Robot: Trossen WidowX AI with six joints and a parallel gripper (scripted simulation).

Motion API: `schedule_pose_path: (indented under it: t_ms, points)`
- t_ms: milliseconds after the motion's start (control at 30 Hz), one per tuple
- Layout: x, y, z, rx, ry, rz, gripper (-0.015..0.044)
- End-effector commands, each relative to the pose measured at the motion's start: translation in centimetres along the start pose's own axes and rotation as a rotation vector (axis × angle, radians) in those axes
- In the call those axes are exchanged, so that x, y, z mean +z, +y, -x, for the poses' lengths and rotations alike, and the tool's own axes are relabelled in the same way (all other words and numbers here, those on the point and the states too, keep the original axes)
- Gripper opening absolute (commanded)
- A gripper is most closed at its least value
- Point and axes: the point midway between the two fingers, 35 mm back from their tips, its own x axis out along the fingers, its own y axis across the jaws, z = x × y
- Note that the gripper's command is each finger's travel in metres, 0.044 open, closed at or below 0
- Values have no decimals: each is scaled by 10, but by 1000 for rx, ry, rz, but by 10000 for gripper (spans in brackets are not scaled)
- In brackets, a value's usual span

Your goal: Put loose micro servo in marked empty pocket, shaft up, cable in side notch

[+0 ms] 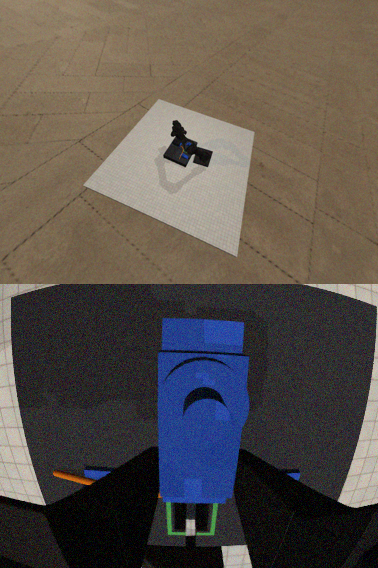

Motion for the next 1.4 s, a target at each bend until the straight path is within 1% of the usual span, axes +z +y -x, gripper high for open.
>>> schedule_pose_path:
  t_ms: [0, 733, 967, 1367]
  points:
    - [-6, -1, 0, -4, 1, 12, 0]
    - [-106, -3, 0, -4, 6, 7, 0]
    - [-109, -3, -2, -4, 7, 7, 0]
    - [-109, -3, -20, -4, 6, 8, 0]
